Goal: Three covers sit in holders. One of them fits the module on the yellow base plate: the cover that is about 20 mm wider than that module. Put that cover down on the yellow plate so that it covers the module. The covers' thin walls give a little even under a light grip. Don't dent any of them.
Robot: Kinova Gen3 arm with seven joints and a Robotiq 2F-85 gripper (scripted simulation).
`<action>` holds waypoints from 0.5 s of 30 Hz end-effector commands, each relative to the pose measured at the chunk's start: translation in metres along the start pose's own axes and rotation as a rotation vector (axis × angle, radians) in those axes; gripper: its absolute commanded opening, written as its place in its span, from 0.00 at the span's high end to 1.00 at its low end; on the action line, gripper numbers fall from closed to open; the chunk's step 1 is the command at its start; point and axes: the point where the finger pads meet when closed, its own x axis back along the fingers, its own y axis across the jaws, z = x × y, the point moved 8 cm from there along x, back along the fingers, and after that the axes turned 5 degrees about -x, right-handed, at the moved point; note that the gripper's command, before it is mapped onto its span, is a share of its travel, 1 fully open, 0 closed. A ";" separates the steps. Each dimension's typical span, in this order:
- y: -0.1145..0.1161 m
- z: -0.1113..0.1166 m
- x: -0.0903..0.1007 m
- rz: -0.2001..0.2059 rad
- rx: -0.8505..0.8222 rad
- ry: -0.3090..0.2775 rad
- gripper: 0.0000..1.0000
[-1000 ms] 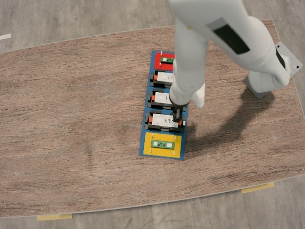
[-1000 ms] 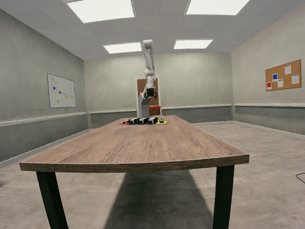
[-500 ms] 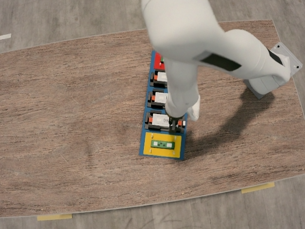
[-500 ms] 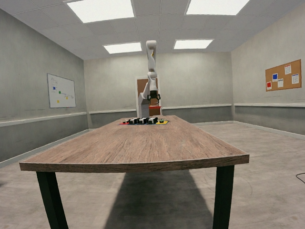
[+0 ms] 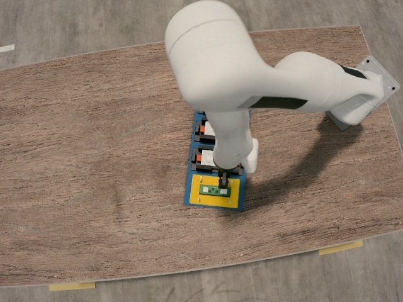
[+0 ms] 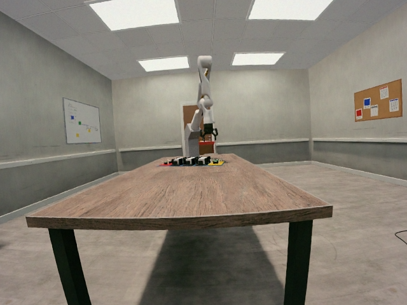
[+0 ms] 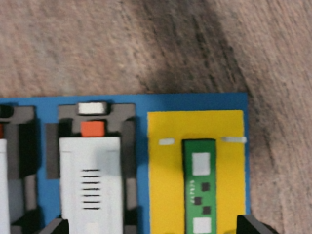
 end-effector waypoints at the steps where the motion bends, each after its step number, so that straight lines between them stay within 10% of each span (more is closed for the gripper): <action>1: 0.018 -0.002 -0.023 0.011 0.005 -0.014 0.00; 15: 0.045 -0.007 -0.050 0.003 0.005 -0.009 0.00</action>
